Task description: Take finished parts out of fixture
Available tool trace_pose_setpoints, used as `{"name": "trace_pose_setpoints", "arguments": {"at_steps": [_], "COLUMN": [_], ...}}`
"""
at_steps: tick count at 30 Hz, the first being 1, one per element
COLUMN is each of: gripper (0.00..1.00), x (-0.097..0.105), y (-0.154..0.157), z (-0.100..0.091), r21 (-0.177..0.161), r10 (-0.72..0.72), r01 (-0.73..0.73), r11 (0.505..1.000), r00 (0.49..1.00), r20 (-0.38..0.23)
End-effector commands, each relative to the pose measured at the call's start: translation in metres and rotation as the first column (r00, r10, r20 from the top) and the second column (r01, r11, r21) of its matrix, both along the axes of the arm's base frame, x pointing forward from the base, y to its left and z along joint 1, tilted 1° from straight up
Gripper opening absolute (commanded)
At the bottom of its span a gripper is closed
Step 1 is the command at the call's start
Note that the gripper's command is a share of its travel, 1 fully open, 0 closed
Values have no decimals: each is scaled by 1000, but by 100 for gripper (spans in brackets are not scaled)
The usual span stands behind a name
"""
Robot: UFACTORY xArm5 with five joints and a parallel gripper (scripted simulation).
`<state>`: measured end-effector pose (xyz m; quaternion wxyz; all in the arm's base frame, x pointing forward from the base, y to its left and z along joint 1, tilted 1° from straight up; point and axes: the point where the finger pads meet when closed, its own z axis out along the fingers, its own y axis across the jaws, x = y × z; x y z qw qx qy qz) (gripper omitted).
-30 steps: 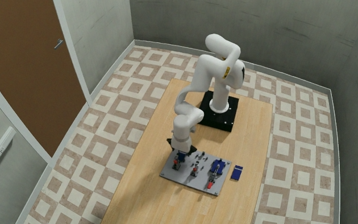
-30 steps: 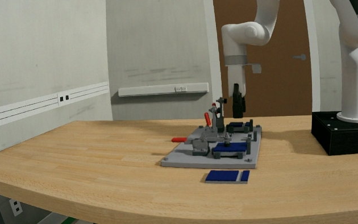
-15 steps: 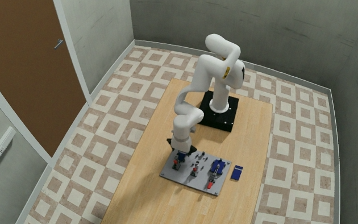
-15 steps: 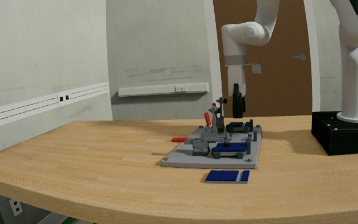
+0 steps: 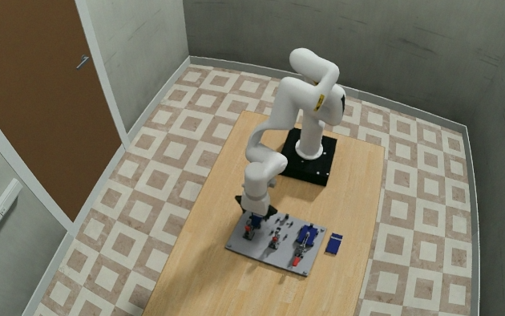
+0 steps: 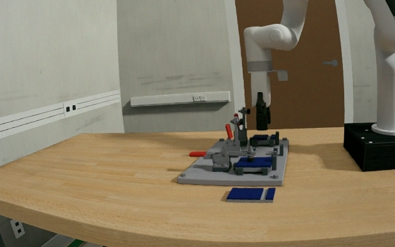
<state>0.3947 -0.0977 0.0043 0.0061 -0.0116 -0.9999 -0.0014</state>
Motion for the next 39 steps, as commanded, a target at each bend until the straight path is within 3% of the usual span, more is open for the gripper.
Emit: {"name": "trace_pose_setpoints", "arguments": {"at_steps": [1, 27, 39], "gripper": [100, 100, 100], "x": [2, 2, 2], "y": [0, 0, 0], "z": [1, -4, -21], "r21": [-1, -1, -1], "r10": [0, 0, 0], "r01": [0, 0, 0], "r11": [1000, 1000, 1000], "r00": [1000, 1000, 1000], "r20": [4, 4, 4]}}
